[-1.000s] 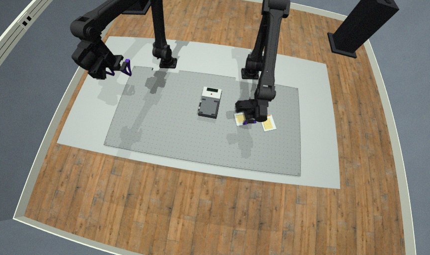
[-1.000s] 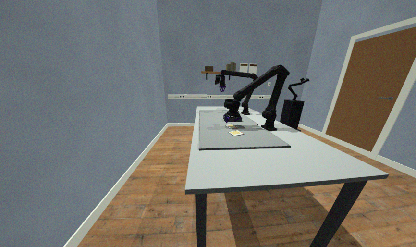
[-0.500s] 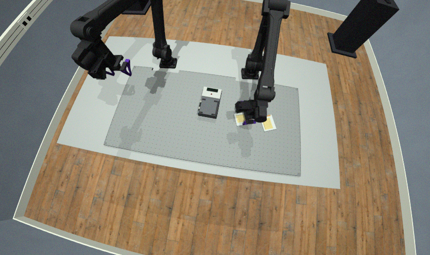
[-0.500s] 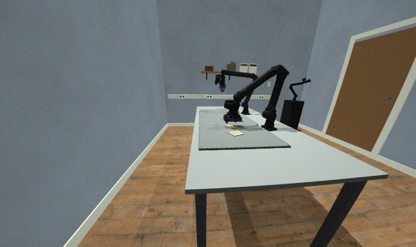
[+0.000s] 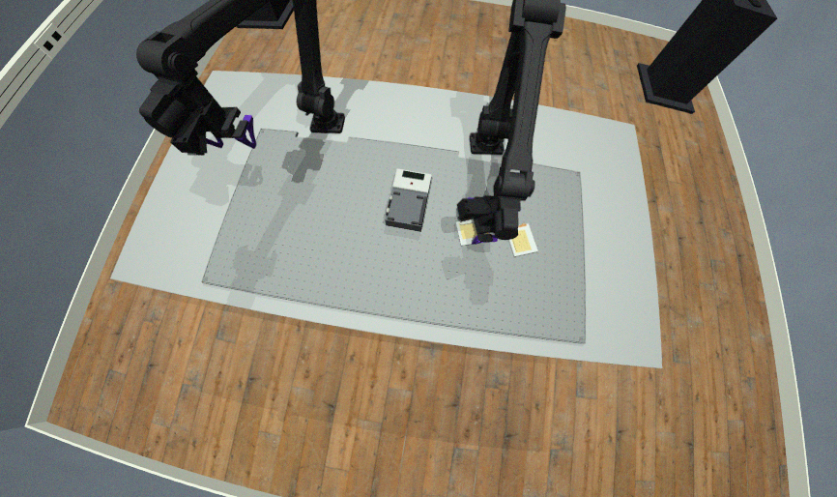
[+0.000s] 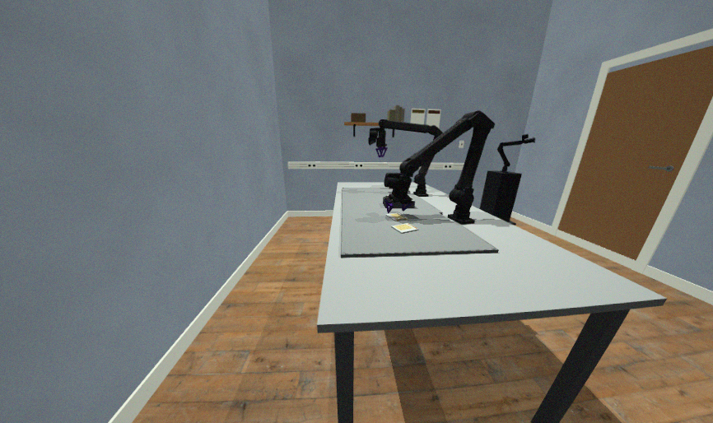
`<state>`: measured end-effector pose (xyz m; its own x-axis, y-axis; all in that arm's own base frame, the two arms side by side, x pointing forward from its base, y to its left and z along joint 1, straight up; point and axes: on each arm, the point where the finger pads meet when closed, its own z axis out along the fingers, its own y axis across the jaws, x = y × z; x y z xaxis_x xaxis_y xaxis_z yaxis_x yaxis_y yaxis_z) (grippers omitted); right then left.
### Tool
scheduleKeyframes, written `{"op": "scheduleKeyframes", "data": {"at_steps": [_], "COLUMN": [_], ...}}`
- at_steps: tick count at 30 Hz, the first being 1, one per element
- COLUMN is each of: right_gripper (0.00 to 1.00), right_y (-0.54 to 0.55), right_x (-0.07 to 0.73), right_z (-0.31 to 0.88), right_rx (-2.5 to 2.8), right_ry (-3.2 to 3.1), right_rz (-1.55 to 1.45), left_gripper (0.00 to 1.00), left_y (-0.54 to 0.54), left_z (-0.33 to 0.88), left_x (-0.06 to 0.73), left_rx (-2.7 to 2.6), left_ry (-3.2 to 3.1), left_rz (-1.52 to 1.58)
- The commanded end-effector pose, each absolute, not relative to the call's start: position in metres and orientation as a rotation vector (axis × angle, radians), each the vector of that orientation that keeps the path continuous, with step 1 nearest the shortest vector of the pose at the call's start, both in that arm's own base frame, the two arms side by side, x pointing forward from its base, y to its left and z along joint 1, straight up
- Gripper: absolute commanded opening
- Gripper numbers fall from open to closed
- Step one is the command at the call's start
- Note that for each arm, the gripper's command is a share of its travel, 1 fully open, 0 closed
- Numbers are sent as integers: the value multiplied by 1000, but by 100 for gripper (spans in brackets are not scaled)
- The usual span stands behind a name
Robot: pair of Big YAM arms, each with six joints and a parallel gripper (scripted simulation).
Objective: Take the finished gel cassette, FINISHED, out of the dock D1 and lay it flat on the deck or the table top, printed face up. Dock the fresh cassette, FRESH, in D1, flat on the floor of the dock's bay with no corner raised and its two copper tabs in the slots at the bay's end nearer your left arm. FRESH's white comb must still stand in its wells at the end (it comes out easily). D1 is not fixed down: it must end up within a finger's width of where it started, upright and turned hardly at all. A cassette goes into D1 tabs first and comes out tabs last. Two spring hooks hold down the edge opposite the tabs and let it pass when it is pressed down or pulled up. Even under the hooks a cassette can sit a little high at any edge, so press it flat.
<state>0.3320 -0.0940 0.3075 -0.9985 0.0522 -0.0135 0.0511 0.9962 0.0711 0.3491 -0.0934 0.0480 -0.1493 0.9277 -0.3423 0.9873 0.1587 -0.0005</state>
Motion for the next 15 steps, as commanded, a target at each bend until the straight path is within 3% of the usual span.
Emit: {"op": "scheduleKeyframes", "data": {"at_steps": [1, 15], "right_gripper": [100, 100], "right_y": [-101, -101], "right_x": [341, 341], "right_z": [327, 327], "right_rx": [112, 112], "right_ry": [3109, 3109], "right_rz": [107, 107], "left_gripper": [98, 98], "left_y": [-95, -95], "left_z": [47, 39], "left_x": [353, 353], "left_rx": [1847, 1849], "left_ry": [2173, 2172], "left_rz": [-317, -317]}}
